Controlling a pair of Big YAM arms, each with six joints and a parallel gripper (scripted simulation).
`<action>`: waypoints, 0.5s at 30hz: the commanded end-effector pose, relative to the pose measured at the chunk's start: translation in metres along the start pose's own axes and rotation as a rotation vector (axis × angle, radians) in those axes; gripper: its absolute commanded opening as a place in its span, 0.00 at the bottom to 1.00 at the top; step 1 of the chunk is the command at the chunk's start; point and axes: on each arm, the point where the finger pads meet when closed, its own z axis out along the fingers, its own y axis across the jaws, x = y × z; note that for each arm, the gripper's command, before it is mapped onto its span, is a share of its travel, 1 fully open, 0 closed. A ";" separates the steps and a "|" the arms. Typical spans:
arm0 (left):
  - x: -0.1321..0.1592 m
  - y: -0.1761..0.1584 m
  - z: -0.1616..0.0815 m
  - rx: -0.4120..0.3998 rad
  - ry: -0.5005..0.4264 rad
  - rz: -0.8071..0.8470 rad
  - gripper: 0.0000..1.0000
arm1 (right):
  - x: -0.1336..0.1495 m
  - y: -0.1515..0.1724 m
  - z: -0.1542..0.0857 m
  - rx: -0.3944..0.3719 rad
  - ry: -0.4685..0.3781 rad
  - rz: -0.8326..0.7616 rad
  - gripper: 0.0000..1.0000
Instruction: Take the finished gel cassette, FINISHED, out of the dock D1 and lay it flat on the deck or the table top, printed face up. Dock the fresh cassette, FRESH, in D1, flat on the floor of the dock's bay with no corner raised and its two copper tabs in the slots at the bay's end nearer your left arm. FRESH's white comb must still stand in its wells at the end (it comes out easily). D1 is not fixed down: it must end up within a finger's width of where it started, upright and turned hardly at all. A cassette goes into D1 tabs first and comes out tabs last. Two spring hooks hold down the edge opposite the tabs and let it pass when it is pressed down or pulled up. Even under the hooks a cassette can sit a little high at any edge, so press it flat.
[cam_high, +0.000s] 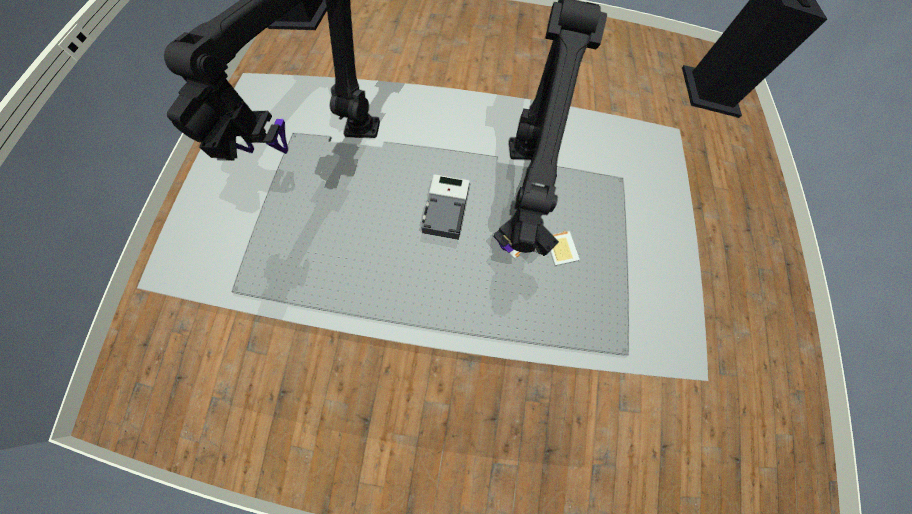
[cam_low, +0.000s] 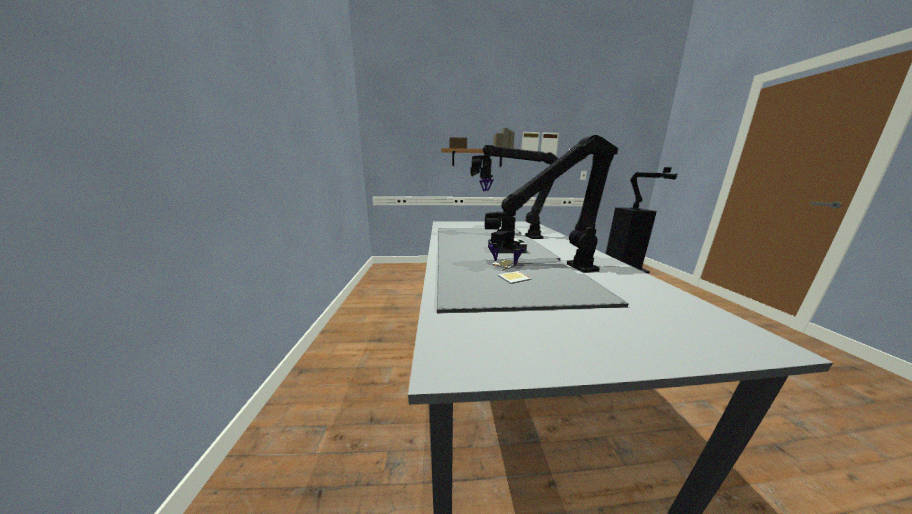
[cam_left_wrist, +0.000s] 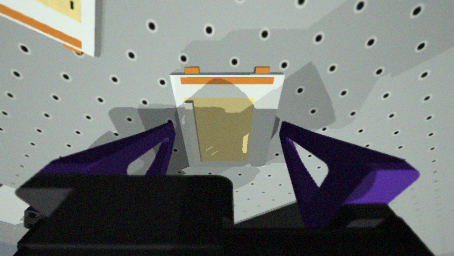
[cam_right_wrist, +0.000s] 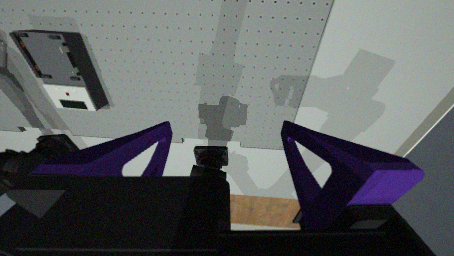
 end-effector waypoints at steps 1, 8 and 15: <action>0.002 -0.005 0.003 0.007 0.000 0.006 0.98 | -0.010 -0.005 -0.020 0.002 -0.014 0.020 1.00; 0.002 -0.005 0.003 0.007 0.000 0.006 0.98 | -0.010 -0.005 -0.020 0.002 -0.014 0.020 1.00; 0.002 -0.005 0.007 0.007 -0.001 0.008 0.98 | -0.010 -0.005 -0.020 0.002 -0.014 0.020 1.00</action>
